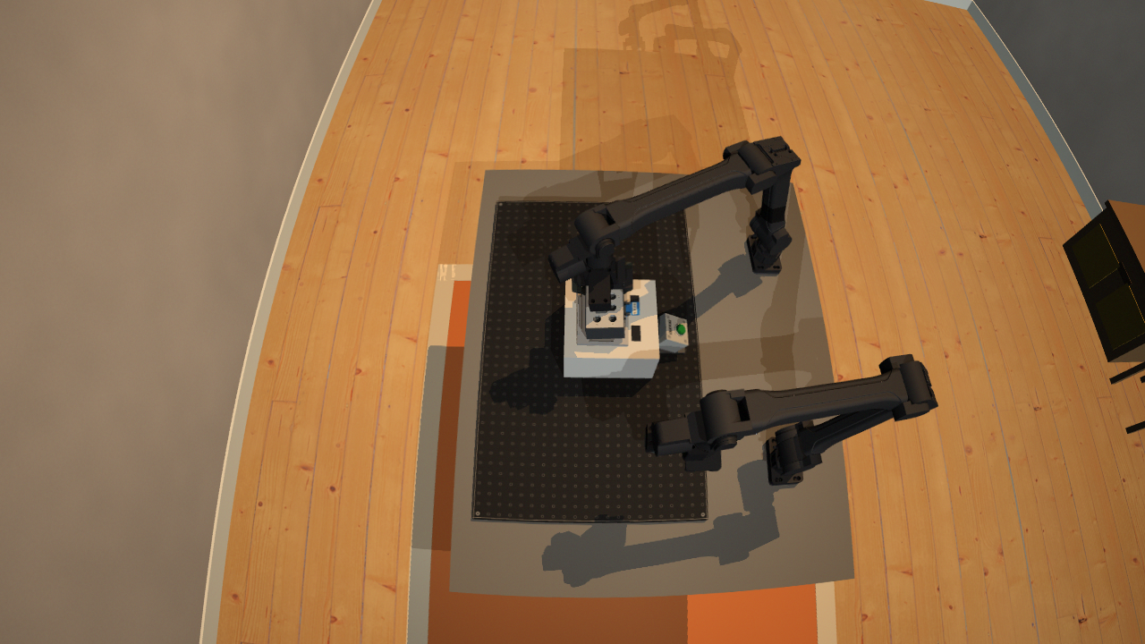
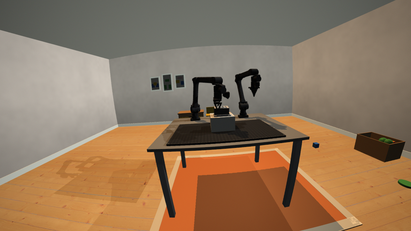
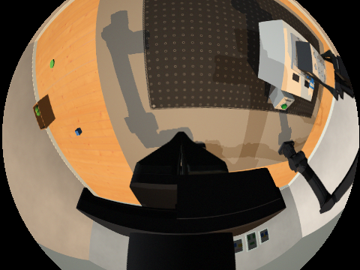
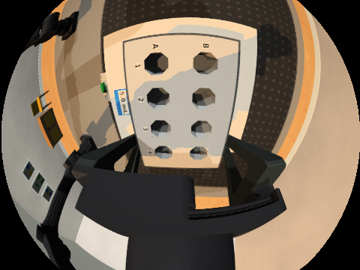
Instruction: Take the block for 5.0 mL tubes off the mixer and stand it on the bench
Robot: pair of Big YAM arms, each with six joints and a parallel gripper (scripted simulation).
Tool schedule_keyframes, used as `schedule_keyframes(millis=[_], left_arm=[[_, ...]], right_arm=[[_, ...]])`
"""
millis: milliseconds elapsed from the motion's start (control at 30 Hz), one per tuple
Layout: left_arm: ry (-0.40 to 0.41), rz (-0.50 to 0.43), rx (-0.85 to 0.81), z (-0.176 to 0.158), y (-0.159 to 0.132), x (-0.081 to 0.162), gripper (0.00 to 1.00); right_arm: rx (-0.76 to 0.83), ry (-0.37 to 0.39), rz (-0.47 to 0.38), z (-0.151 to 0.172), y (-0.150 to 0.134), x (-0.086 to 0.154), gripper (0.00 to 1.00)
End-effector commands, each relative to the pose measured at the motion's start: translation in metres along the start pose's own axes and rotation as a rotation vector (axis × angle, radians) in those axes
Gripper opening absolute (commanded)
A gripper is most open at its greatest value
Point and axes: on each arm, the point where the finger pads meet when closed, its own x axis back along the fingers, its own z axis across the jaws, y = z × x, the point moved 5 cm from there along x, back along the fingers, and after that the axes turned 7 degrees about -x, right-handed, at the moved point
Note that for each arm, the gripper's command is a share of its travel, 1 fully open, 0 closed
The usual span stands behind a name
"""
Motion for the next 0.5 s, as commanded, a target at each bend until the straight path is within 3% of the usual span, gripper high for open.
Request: schedule_keyframes(millis=[0,467], left_arm=[[0.004,-0.005,-0.004,-0.003,-0.003,0.006,0.0],[0.009,-0.024,-0.003,-0.002,0.001,0.005,0.0]], right_arm=[[0.031,-0.126,-0.099,0.002,0.011,0.076,0.0],[0.01,-0.15,-0.114,0.0,-0.003,0.09,0.0]])
